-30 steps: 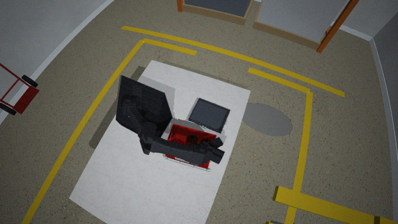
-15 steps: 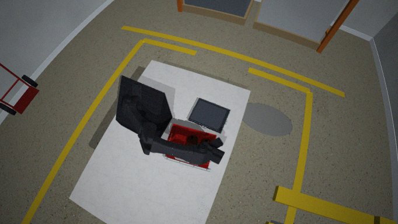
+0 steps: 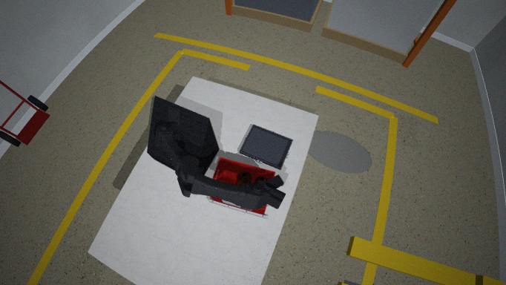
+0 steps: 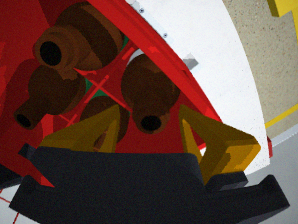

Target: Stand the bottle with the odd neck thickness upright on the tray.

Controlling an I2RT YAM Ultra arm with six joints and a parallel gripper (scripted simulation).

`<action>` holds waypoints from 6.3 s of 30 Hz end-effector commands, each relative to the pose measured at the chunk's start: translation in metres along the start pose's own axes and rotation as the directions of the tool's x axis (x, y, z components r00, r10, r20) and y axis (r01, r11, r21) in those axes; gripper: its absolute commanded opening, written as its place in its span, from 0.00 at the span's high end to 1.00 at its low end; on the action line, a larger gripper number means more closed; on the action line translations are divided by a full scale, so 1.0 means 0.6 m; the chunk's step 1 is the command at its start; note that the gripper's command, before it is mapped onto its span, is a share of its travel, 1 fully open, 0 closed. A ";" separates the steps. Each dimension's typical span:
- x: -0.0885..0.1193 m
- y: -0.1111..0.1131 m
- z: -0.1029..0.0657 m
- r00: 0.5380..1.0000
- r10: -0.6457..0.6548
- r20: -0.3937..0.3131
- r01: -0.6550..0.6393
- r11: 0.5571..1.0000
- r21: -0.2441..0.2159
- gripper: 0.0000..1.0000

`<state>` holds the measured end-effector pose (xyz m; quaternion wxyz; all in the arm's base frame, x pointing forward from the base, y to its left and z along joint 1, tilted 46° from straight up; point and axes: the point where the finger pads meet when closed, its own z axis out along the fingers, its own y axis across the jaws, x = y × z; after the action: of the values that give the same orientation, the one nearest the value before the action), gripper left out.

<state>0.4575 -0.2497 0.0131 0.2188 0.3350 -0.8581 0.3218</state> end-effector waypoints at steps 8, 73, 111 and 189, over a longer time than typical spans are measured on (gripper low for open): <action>-0.007 -0.012 -0.026 0.999 0.011 0.032 -0.013 0.999 0.033 0.39; -0.007 -0.010 -0.027 0.999 0.008 0.031 -0.009 1.000 0.030 1.00; -0.007 -0.010 -0.027 0.999 0.008 0.031 -0.009 1.000 0.030 1.00; -0.014 0.001 -0.132 1.000 -0.002 0.021 0.001 1.000 0.014 0.39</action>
<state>0.4742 -0.2081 0.0638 0.1998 0.3297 -0.8603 0.3335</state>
